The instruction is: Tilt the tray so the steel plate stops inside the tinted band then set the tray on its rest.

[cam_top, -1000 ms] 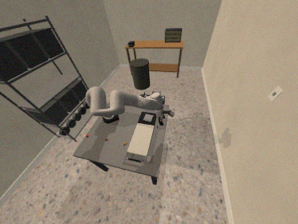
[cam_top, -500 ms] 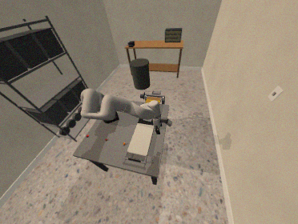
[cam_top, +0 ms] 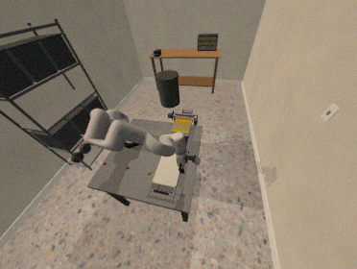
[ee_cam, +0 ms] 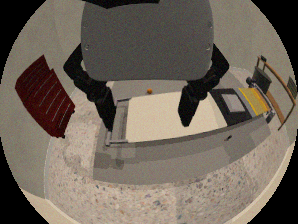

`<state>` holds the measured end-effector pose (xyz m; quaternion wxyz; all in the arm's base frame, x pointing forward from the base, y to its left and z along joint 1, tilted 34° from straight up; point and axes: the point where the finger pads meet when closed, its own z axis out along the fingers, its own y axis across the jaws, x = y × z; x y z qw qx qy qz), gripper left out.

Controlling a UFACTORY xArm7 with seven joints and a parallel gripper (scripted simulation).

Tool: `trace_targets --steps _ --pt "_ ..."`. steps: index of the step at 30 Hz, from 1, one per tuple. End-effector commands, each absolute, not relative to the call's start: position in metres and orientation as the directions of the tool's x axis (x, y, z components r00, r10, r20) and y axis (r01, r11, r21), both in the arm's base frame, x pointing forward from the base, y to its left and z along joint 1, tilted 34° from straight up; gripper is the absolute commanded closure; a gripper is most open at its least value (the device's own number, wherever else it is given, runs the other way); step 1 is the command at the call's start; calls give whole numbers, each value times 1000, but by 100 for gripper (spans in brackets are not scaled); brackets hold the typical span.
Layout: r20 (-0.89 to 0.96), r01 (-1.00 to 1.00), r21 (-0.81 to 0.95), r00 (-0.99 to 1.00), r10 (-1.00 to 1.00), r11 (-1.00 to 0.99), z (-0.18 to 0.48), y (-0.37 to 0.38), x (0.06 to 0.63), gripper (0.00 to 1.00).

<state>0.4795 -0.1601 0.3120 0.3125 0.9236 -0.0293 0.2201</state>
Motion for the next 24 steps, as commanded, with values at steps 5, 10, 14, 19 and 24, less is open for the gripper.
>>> trace_targets --steps 5,10,14,19,24 --pt "392 -186 545 918 52 -818 318 -224 436 0" --pt "376 -178 531 926 42 -828 317 -251 413 0" --pt "370 -175 524 928 38 -833 315 -260 404 0" --pt "345 -151 482 938 29 -863 303 -302 355 0" --pt "337 -135 456 941 30 -880 294 -318 331 0"
